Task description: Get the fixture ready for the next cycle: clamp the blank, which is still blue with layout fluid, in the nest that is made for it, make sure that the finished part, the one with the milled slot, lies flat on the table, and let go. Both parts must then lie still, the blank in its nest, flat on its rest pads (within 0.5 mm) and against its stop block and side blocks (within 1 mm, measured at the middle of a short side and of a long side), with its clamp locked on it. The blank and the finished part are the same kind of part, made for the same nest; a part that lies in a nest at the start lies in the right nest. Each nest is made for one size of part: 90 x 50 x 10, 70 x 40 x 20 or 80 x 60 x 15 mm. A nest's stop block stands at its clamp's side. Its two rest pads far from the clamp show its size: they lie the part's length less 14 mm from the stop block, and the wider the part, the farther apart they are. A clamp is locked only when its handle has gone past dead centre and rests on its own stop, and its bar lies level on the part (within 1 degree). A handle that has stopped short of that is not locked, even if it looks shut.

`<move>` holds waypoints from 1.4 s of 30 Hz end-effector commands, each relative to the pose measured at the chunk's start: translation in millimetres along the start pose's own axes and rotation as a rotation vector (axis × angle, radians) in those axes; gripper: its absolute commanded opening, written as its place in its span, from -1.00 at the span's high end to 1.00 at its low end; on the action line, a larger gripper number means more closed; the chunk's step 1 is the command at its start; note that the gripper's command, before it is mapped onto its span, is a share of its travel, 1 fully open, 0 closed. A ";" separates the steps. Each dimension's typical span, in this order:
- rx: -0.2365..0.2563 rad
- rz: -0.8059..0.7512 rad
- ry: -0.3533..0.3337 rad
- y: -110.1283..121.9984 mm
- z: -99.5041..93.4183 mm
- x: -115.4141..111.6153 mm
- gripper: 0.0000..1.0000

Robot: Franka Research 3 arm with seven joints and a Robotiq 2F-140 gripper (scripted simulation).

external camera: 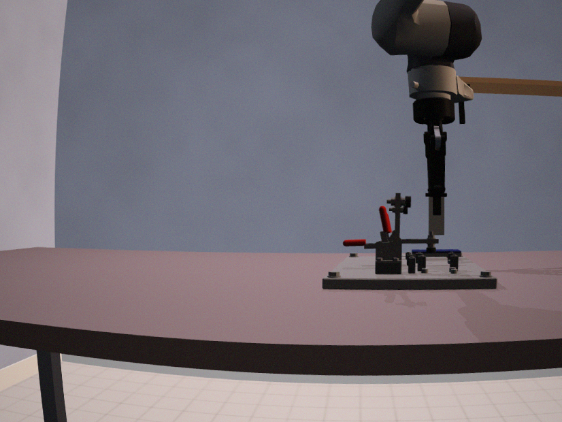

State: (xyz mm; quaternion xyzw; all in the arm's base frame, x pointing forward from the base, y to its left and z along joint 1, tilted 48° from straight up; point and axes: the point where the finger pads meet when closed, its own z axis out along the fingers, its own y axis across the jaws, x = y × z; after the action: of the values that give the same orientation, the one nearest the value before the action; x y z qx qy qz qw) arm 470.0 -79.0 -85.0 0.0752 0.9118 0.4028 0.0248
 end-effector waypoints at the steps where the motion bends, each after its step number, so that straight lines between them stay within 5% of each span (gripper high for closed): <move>1: -0.001 0.004 0.002 -2.1 -1.4 4.0 1.00; 21: -0.001 0.004 0.002 -49.3 -1.5 81.3 1.00; 33: -0.001 0.004 0.002 -51.0 6.1 84.0 1.00; 42: -0.001 0.004 0.002 -51.0 32.3 84.1 1.00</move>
State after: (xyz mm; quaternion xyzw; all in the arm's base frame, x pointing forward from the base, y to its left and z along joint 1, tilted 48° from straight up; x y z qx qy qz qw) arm 382.7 -78.6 -138.0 0.0830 0.9093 0.4074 0.0179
